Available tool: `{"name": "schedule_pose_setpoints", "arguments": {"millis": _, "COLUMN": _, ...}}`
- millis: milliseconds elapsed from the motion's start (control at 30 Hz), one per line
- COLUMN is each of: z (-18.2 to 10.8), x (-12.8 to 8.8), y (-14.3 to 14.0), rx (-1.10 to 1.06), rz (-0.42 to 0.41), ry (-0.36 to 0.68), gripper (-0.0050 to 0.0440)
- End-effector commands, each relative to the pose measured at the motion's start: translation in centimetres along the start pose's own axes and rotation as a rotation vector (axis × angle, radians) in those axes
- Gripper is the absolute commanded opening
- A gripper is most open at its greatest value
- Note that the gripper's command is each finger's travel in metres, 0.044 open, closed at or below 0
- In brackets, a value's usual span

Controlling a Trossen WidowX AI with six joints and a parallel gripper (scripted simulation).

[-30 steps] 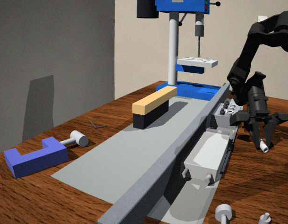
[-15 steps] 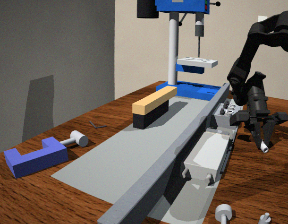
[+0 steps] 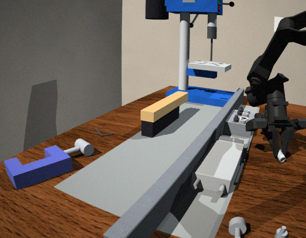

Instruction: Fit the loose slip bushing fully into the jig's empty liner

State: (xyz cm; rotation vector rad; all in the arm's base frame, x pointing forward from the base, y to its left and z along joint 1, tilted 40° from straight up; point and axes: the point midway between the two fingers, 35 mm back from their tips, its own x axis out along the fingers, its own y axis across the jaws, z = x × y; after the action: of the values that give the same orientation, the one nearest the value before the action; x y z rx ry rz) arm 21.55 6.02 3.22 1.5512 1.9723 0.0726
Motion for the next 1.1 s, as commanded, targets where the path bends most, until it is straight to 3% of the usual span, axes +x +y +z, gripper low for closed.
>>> {"name": "schedule_pose_setpoints", "arguments": {"millis": 0, "z": -0.6, "x": -0.2, "y": 0.2, "rx": -0.011, "rz": -0.001, "ry": -0.096, "gripper": 0.0113}}
{"name": "schedule_pose_setpoints", "arguments": {"millis": 1067, "z": -3.0, "x": 0.1, "y": 0.2, "rx": -0.011, "rz": 0.006, "ry": -0.583, "gripper": 0.0113}}
